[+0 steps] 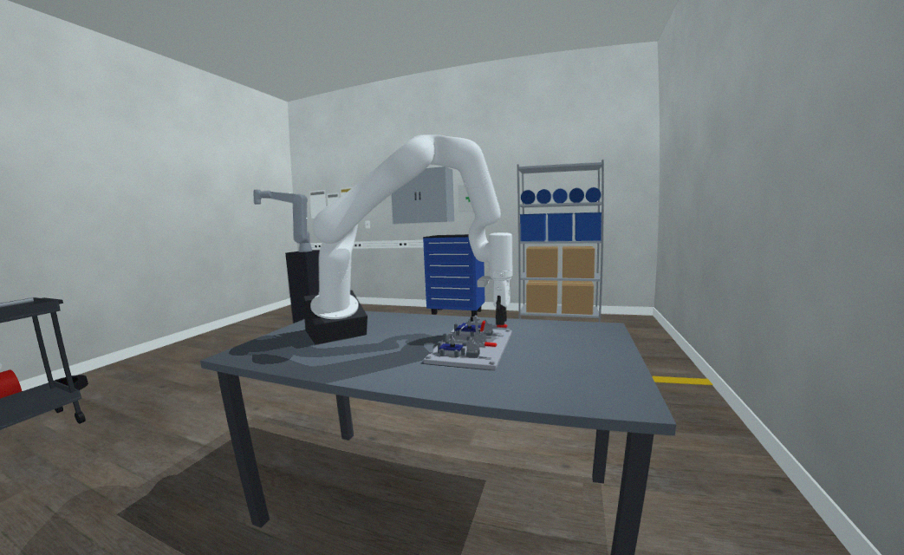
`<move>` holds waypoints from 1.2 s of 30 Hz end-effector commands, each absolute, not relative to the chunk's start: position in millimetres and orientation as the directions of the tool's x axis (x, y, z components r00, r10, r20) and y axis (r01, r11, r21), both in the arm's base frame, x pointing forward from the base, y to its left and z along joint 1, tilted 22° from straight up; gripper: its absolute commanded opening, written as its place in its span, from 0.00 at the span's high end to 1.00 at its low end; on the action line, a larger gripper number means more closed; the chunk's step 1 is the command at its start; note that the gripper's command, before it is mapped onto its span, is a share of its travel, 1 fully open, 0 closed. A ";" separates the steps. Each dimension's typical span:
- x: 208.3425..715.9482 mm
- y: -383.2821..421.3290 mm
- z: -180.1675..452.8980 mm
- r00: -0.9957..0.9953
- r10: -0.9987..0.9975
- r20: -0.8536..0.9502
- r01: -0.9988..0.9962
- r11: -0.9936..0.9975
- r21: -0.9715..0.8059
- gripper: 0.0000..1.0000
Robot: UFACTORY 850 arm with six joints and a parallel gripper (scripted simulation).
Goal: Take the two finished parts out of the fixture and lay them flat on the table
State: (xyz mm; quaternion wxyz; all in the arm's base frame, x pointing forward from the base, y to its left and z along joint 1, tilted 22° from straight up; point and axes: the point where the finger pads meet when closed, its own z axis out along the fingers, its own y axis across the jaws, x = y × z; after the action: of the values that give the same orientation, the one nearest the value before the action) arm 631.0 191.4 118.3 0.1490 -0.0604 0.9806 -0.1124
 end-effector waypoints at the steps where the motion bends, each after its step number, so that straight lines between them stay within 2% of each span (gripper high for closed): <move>1: 631.6 191.7 118.7 -0.948 -0.152 -0.280 -0.085 0.968 -0.238 0.52; 36: 638.9 187.6 98.3 -0.948 -0.152 -0.280 -0.085 0.968 -0.238 0.52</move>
State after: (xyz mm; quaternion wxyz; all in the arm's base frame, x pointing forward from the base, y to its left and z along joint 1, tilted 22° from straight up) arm 636.2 188.3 103.1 0.1487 -0.0605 0.9806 -0.1124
